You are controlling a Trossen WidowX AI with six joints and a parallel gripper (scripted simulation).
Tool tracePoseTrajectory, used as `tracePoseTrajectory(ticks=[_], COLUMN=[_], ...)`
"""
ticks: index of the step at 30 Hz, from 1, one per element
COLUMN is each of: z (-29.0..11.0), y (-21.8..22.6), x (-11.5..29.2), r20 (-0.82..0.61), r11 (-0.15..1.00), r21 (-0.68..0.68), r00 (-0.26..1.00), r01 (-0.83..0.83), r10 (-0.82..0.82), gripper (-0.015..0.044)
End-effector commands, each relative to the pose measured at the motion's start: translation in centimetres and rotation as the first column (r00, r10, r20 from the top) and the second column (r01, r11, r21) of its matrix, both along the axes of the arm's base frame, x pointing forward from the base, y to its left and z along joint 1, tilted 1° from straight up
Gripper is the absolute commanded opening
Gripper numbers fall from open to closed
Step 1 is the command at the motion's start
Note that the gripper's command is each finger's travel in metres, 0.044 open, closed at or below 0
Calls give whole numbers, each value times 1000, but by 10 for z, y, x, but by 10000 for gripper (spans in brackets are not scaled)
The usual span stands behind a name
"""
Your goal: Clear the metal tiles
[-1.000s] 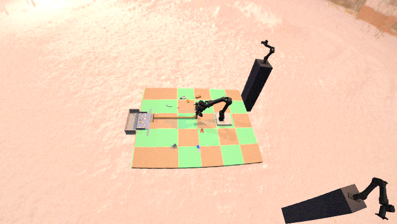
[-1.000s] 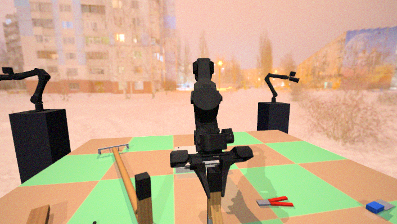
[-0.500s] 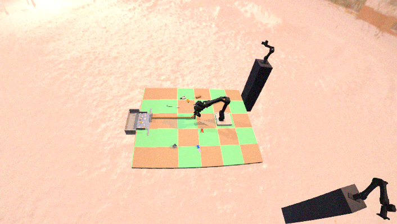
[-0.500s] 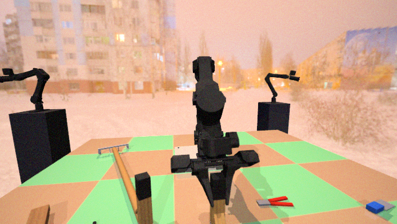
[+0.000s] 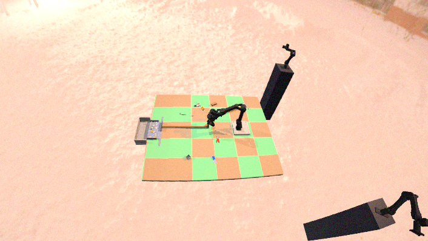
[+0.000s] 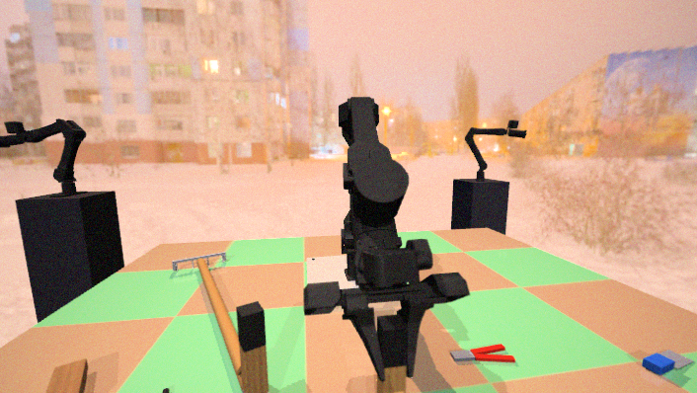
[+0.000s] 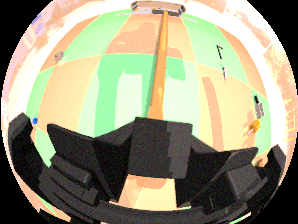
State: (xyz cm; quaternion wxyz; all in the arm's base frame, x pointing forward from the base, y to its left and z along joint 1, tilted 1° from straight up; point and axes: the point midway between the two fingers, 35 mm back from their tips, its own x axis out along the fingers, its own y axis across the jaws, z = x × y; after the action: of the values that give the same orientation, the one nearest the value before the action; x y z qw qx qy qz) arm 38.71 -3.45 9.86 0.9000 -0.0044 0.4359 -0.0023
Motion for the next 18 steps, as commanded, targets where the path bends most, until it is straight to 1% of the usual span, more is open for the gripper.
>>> tracePoseTrajectory(ticks=[1,18], z=[3,5], y=[3,-3], x=[10,35], r20=[15,17], r11=[1000,1000], r21=[-2,-2], r00=[1000,1000], r01=[3,3], r10=[-3,-3], gripper=[0,0])
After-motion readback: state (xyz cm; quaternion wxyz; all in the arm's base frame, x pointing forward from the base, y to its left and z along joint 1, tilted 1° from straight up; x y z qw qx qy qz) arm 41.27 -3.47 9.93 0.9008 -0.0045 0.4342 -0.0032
